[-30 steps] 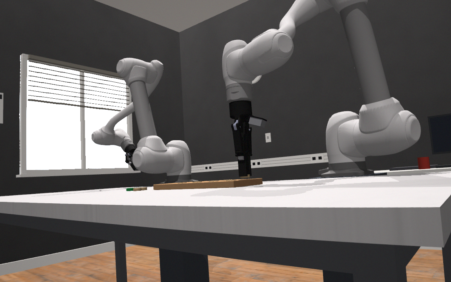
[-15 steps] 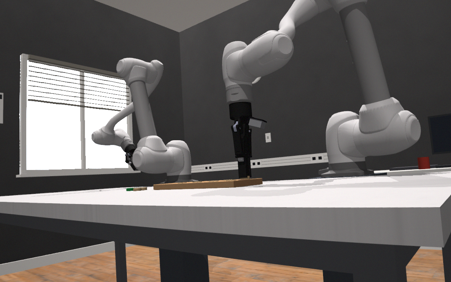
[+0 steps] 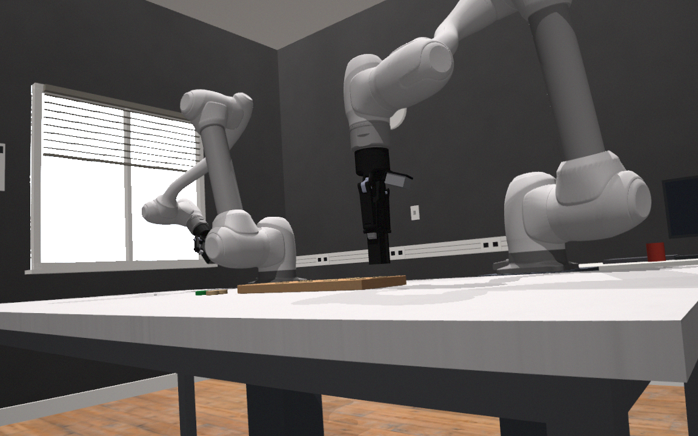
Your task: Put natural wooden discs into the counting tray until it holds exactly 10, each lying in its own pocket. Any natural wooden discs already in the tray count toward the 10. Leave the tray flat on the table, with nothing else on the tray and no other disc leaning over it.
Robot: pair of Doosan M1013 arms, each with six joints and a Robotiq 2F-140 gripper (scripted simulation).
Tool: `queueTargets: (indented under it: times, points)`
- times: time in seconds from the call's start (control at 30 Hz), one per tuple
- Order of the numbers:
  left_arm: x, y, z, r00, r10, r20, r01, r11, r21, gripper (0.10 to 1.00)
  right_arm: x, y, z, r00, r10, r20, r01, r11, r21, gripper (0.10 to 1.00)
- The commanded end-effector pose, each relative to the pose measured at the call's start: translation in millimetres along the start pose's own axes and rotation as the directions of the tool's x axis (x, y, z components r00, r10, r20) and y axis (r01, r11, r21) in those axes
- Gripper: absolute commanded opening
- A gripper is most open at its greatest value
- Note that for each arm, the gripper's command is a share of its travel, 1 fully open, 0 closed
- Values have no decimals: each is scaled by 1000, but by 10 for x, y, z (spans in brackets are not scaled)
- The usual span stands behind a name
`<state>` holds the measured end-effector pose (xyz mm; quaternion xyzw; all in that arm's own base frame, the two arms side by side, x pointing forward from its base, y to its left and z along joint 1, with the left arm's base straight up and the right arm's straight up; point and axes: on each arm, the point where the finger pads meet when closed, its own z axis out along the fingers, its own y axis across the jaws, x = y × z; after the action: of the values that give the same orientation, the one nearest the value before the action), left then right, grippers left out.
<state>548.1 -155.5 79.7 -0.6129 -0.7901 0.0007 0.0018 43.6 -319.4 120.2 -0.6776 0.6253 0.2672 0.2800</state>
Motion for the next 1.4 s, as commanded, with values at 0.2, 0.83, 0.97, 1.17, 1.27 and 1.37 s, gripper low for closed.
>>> queueTargets:
  times: [0.2,0.83,0.97,1.17,1.27,1.37]
  points:
    - [1,11,-807,1000,2,4,-1,1000,-6,351,-4,22,-8,1000,7,-9,-7,1000,-4,1000]
    - [3,8,-782,1000,2,2,-2,1000,-4,351,-4,22,-8,1000,7,-9,-7,1000,-4,1000]
    - [3,8,-782,1000,2,2,-2,1000,-4,351,-4,22,-8,1000,7,-9,-7,1000,-4,1000]
    - [3,8,-782,1000,2,2,-2,1000,-4,351,-4,22,-8,1000,7,-9,-7,1000,-4,1000]
    - [3,8,-782,1000,2,2,-2,1000,-4,351,-4,22,-8,1000,7,-9,-7,1000,-4,1000]
    - [3,8,-782,1000,2,2,-2,1000,-4,351,-4,22,-8,1000,7,-9,-7,1000,-4,1000]
